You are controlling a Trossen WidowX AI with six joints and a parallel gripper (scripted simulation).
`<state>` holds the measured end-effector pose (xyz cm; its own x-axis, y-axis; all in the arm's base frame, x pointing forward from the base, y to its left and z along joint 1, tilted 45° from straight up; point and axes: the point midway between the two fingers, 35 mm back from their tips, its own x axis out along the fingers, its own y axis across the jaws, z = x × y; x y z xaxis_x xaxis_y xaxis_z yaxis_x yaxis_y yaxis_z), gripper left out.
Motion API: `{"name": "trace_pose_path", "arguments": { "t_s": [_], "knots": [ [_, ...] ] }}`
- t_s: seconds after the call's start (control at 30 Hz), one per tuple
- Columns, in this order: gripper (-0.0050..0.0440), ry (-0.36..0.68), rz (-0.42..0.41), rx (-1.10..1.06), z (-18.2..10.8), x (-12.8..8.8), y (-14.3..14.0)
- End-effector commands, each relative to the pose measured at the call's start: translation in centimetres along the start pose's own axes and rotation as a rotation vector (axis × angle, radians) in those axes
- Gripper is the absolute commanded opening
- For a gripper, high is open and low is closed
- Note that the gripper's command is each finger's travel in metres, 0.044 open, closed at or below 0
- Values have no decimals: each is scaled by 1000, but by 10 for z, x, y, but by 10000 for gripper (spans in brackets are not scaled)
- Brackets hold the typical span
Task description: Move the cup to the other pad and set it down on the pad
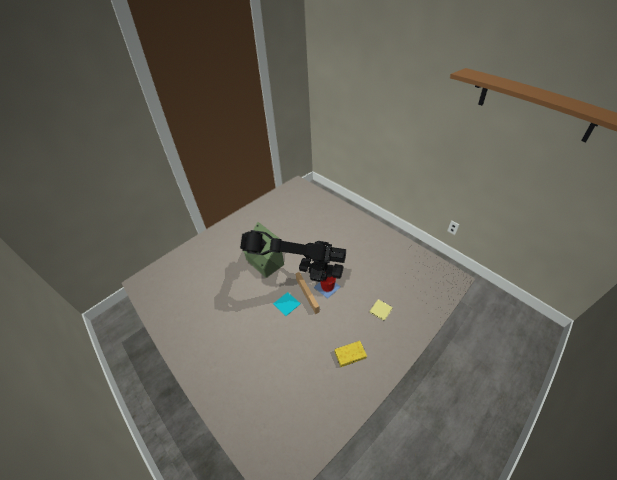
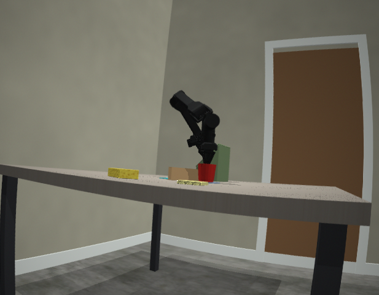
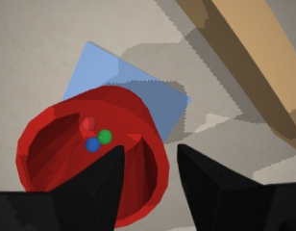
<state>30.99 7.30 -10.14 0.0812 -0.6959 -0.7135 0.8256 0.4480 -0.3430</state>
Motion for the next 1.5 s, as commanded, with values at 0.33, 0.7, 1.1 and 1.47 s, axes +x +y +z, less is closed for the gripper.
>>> {"name": "trace_pose_path", "arguments": {
  "t_s": [0.33, 0.7, 1.1, 1.47],
  "knots": [
    [148, -7, 8, 2, 3, 13, 0],
    [77, -1, 10, 10, 3, 12, 1],
    [10, -1, 10, 10, 3, 12, 1],
    [0, 0, 10, 9, 3, 8, 1]
  ]
}}
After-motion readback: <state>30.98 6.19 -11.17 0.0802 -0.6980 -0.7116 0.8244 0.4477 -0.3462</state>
